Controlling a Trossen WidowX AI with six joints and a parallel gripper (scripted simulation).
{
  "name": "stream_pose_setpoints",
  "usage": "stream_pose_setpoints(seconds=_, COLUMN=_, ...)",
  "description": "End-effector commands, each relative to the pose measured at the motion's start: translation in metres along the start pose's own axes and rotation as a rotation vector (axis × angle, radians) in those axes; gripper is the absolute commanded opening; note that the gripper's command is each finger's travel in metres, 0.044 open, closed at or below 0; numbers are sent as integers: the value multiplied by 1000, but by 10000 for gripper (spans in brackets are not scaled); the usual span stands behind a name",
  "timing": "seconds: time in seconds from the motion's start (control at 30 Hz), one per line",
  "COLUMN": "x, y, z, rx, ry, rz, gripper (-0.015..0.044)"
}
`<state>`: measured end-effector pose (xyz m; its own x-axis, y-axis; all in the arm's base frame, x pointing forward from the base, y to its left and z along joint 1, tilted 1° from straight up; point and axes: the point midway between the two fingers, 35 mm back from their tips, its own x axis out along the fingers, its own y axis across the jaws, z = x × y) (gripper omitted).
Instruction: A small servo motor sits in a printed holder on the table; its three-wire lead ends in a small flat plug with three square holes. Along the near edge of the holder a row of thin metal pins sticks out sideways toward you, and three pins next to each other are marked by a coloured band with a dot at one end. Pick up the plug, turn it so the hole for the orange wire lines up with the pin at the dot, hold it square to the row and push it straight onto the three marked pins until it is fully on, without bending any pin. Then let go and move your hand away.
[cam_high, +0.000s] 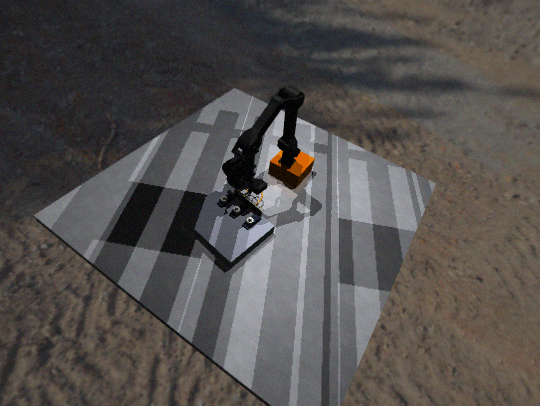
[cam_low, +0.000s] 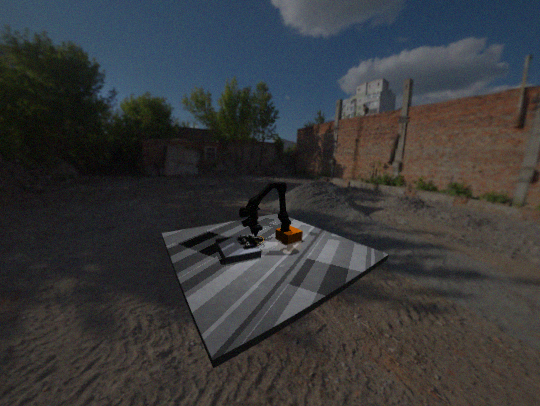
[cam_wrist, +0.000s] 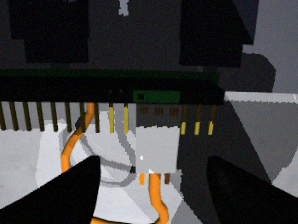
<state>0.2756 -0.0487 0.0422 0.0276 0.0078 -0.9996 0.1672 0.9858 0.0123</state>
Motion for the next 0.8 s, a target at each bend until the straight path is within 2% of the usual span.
stream_pose_setpoints(seconds=0.0, x=-41, y=0, z=3, rx=5, ry=-19, rz=0, gripper=368)
stream_pose_setpoints(seconds=0.1, x=-53, y=0, z=2, rx=5, ry=-19, rz=0, gripper=440)
stream_pose_setpoints(seconds=0.77, x=-53, y=0, z=2, rx=5, ry=-19, rz=0, gripper=440)
